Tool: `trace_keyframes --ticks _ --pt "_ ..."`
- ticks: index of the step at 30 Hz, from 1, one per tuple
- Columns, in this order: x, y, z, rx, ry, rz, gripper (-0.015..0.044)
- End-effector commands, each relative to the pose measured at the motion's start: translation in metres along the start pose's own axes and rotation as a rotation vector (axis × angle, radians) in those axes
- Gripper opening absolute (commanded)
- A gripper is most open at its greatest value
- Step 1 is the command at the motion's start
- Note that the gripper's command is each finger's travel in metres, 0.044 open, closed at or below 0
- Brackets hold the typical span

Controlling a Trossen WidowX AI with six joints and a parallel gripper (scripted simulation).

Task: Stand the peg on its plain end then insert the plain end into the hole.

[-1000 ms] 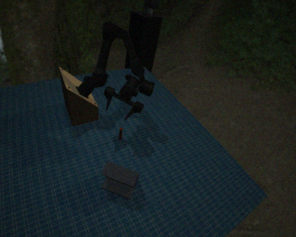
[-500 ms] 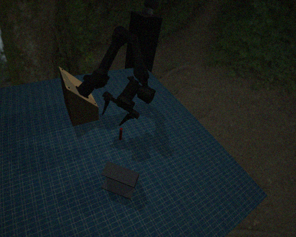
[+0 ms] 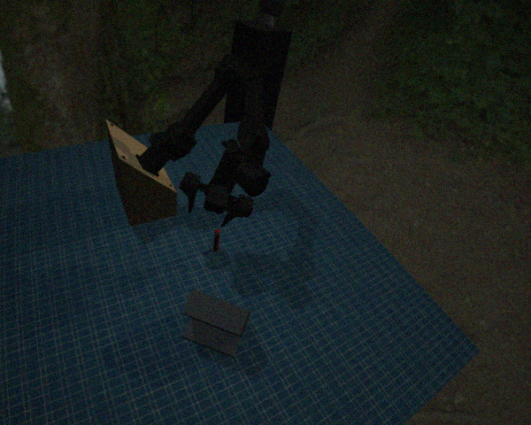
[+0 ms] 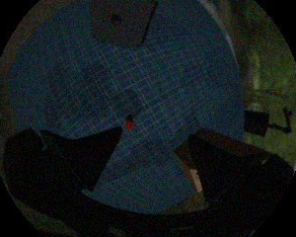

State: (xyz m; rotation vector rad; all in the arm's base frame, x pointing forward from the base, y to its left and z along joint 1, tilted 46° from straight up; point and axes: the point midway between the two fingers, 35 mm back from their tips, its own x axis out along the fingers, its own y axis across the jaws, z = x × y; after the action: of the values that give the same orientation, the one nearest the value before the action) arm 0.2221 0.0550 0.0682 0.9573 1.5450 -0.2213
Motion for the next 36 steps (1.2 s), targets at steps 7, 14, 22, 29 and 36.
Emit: trace_keyframes --ticks 7,14,22,29,36 --pt "-0.012 0.02 0.01 0.003 0.192 0.26 0.044" --pt "-0.014 0.021 0.012 0.004 0.201 0.279 0.044" --pt "-0.004 0.024 0.01 -0.001 0.2 0.28 0.044" --pt "0.005 0.027 0.008 -0.006 0.199 0.281 0.044" --pt "0.015 0.029 0.007 -0.007 0.198 0.279 0.044"
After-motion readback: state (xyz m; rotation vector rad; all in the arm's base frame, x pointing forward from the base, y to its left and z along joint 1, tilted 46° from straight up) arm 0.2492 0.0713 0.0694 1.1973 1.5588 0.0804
